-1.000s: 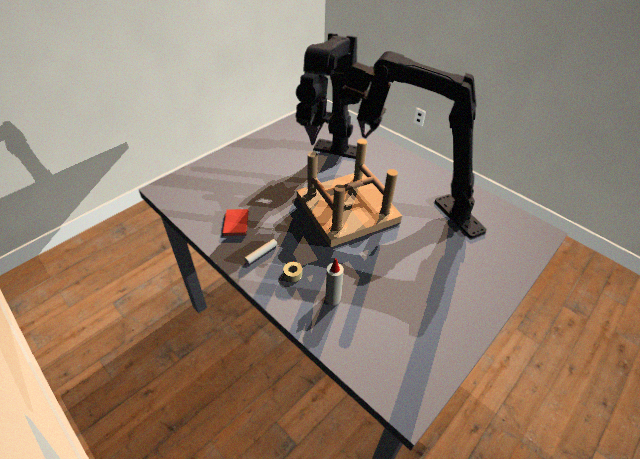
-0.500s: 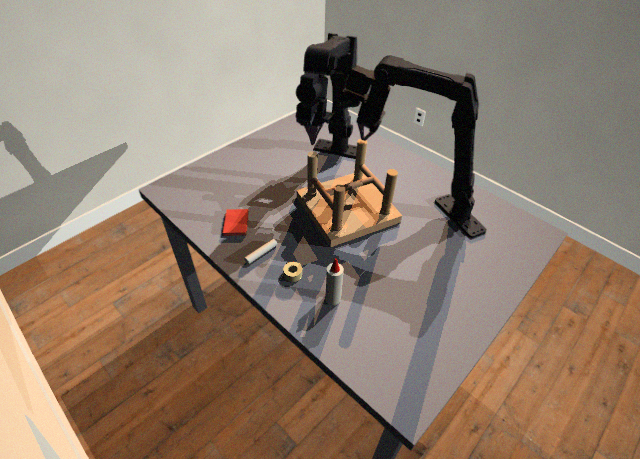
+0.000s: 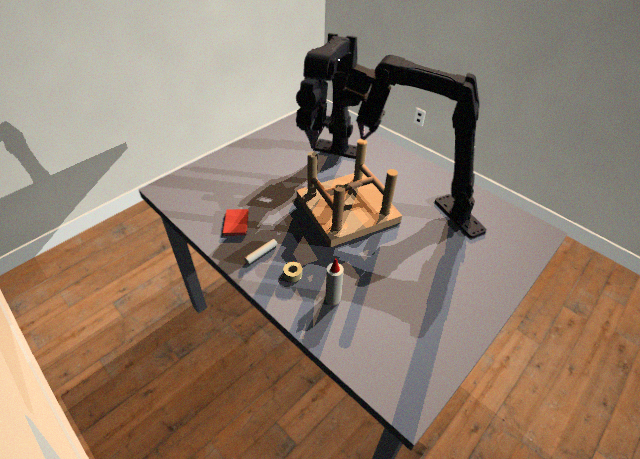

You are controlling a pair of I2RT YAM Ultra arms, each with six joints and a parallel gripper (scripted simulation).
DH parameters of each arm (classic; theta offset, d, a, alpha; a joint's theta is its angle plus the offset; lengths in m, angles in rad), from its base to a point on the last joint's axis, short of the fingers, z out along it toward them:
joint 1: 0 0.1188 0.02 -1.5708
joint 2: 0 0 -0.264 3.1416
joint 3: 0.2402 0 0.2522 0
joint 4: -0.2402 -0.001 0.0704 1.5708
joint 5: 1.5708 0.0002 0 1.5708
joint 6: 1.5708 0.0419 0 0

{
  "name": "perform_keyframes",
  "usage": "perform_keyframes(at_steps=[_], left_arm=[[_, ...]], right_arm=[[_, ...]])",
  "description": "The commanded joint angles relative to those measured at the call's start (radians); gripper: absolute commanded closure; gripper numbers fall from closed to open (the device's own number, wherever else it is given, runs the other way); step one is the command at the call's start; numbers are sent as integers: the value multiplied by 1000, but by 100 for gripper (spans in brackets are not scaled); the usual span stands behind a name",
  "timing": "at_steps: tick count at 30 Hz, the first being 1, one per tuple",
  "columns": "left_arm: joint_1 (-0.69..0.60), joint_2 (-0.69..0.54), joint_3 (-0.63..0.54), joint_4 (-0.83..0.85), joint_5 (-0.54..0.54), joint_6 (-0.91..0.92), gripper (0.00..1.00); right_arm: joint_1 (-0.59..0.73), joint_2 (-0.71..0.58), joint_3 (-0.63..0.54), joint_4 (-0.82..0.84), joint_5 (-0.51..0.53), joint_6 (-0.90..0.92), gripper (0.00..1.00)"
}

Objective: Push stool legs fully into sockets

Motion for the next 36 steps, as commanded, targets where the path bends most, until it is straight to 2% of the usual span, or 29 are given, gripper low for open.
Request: perform_keyframes(at_steps=[1,9,16,17,22,23,24,25,35,36], left_arm=[[11,-39,-5,23,-7,5,100],[11,-39,-5,23,-7,5,100],[11,-39,-5,23,-7,5,100],[1,12,-17,-14,-1,1,100],[1,14,-94,46,0,2,100],[5,-39,-32,24,0,5,100],[5,-18,-8,36,-4,5,100],[3,16,10,-24,12,5,100],[-3,-35,32,-32,6,5,100],[-3,26,76,-99,4,5,100]], right_arm=[[-10,-29,-35,40,-4,-5,100],[-12,-44,-100,90,-5,-6,100],[-13,-49,-84,85,-5,-7,100],[-13,-50,-78,93,-5,-7,100],[-1,-7,-119,66,0,-1,100],[-13,-27,-92,63,-6,-6,100],[-13,-29,-80,80,-5,-7,100],[-13,-37,-77,81,-5,-7,100],[-13,-38,-77,80,-5,-7,100],[-13,-38,-77,80,-5,-7,100]])
